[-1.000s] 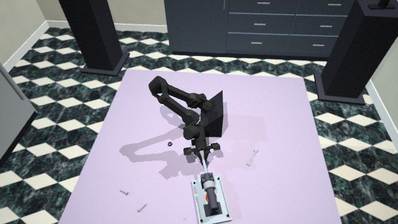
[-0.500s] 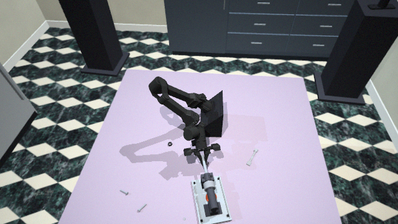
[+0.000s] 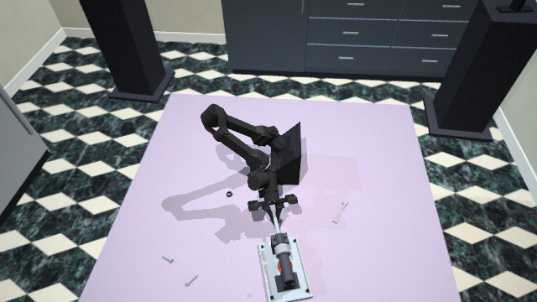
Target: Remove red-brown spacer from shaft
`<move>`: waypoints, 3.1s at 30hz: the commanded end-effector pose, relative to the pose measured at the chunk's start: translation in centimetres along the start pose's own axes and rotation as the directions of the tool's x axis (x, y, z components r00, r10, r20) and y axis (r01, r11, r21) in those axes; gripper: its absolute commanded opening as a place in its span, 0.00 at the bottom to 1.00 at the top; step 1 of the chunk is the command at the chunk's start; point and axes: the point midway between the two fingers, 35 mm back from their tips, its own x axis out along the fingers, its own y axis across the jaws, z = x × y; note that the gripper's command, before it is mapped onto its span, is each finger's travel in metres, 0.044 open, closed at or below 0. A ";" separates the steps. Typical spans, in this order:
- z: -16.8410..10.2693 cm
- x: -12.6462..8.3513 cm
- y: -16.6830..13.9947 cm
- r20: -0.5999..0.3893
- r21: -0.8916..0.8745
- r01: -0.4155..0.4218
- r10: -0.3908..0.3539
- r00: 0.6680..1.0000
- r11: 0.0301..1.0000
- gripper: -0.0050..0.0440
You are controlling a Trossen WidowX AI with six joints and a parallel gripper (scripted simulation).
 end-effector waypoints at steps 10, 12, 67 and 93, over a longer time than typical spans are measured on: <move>-1.5 0.3 0.3 -0.030 0.008 -0.006 0.007 1.000 1.000 0.00; -1.5 0.3 0.3 -0.030 0.008 -0.006 0.007 1.000 1.000 0.00; -2.6 1.4 0.3 -0.031 0.009 -0.007 0.007 1.000 1.000 0.00; -3.2 1.9 0.3 -0.031 0.009 -0.007 0.007 0.999 1.000 0.00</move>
